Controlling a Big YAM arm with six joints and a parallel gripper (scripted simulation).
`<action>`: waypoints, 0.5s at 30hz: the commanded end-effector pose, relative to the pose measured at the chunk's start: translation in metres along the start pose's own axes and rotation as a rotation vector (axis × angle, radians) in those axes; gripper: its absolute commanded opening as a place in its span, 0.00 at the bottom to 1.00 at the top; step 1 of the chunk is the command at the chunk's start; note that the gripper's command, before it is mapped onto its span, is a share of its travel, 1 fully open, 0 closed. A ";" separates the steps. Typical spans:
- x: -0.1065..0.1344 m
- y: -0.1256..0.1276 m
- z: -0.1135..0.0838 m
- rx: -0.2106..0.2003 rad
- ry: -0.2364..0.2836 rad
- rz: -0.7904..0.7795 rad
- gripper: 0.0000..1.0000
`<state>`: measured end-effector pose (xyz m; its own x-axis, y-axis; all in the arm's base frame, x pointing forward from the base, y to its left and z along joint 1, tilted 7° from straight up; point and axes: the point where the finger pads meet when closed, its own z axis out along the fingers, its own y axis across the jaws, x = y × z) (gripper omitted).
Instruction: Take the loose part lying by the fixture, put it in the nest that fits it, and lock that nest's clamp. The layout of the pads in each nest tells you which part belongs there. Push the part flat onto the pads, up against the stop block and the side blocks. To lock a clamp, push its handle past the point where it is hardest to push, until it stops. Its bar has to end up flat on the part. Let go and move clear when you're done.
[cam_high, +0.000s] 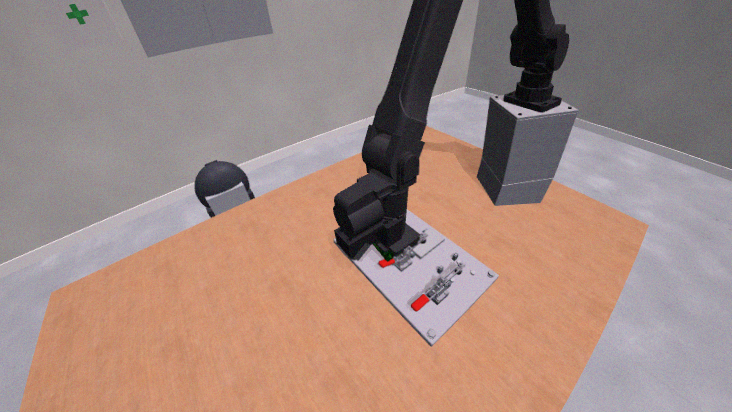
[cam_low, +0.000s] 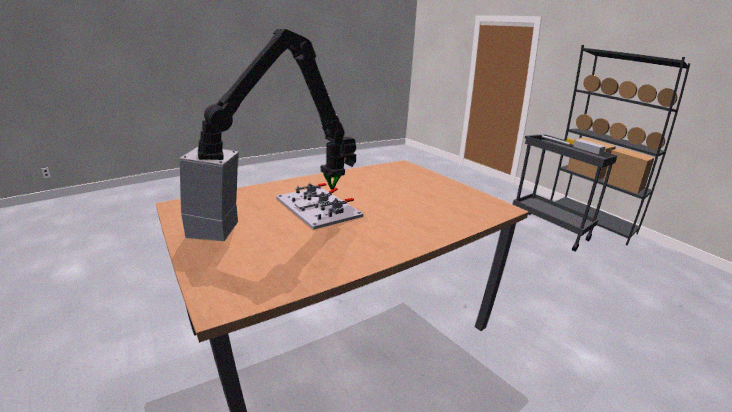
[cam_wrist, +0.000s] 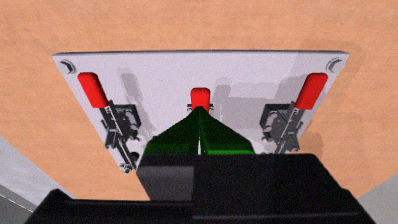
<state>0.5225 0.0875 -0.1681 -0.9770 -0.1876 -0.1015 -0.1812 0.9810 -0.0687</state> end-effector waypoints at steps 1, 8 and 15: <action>-0.007 0.000 0.008 0.000 -0.005 0.002 0.00; -0.007 0.000 0.008 0.000 -0.005 0.002 0.00; -0.012 -0.001 0.008 0.001 -0.017 0.003 0.00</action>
<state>0.5228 0.0876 -0.1684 -0.9768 -0.1876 -0.1030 -0.1811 0.9811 -0.0687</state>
